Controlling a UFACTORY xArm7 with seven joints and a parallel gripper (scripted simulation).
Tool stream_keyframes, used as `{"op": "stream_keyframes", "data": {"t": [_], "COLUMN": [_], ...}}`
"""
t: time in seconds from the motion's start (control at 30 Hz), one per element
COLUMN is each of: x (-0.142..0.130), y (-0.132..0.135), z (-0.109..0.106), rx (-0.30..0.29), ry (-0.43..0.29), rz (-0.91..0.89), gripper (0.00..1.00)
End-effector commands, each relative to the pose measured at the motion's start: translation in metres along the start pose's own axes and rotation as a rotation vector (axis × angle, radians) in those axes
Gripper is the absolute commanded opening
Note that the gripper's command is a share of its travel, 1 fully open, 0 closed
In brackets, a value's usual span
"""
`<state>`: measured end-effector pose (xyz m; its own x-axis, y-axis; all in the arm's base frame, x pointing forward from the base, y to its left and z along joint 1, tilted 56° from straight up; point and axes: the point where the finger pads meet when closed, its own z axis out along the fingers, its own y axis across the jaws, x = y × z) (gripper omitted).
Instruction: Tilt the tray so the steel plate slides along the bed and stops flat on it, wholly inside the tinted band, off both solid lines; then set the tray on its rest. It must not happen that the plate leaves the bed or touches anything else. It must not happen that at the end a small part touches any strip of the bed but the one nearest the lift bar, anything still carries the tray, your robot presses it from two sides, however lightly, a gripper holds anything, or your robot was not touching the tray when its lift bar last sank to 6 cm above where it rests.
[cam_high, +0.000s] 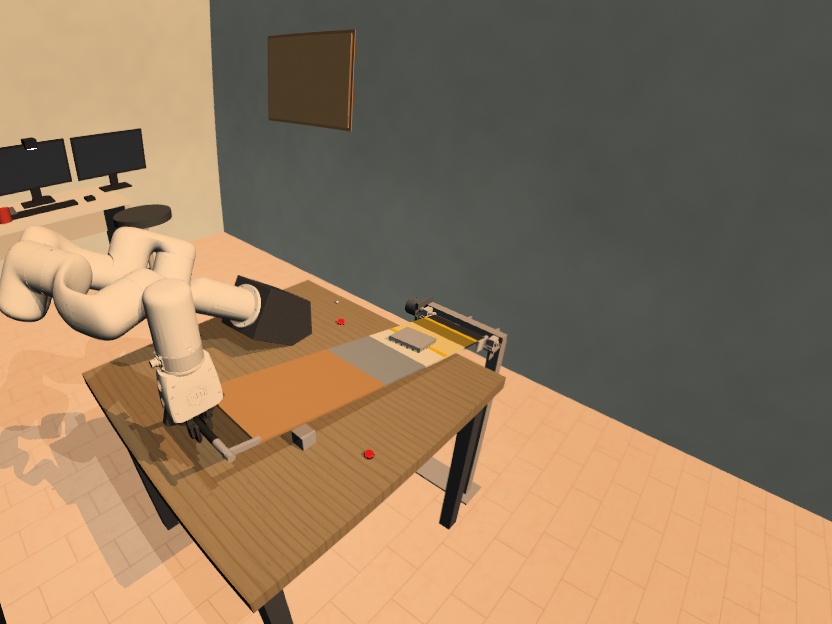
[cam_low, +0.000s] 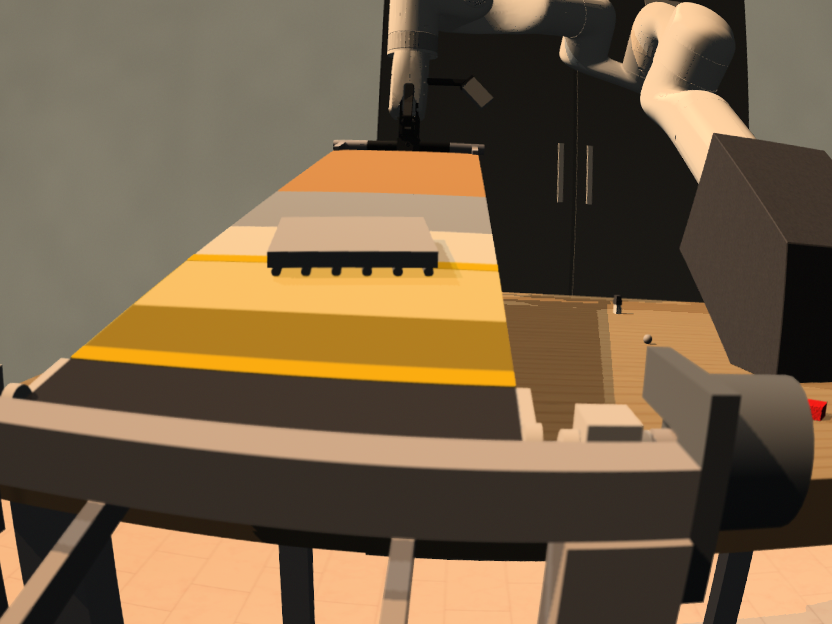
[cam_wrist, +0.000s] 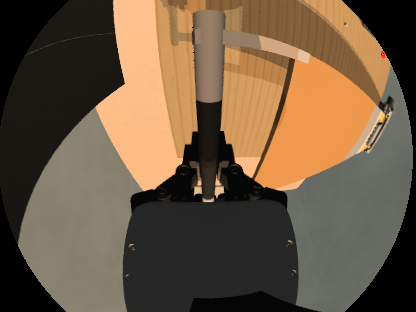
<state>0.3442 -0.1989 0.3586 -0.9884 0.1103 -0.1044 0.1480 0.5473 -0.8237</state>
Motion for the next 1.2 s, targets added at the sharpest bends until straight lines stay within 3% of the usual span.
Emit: {"op": "stream_keyframes", "data": {"t": [0.0, 0.17, 0.27, 0.33, 0.4, 0.5, 0.7, 0.73, 0.83, 0.9, 0.97, 1.07, 1.17], "x": [-0.001, -0.001, -0.001, -0.001, -0.001, -0.001, -0.001, -0.001, -0.001, -0.001, -0.001, -0.001, -0.001], "y": [-0.007, -0.007, 0.002, 0.007, 0.002, -0.007, -0.008, -0.007, 0.002, 0.006, 0.002, -0.007, -0.008], "z": [0.043, 0.039, -0.012, -0.031, -0.012, 0.039, 0.044, 0.040, -0.011, -0.030, -0.011, 0.040, 0.045], "rx": [-0.002, -0.002, -0.002, -0.002, -0.002, -0.002, -0.002, -0.002, -0.002, -0.002, -0.002, -0.002, -0.002], "ry": [0.001, 0.001, 0.001, 0.001, 0.001, 0.001, 0.001, 0.001, 0.001, 0.001, 0.001, 0.001, 0.001], "rz": [0.002, 0.002, 0.002, 0.002, 0.002, 0.002, 0.002, 0.002, 0.002, 0.002, 0.002, 0.002, 0.002], "gripper": [0.00, 0.00, 0.00, 0.00, 0.00, 0.00, 0.00, 0.00, 0.00, 0.00, 0.00, 0.00, 0.00]}}
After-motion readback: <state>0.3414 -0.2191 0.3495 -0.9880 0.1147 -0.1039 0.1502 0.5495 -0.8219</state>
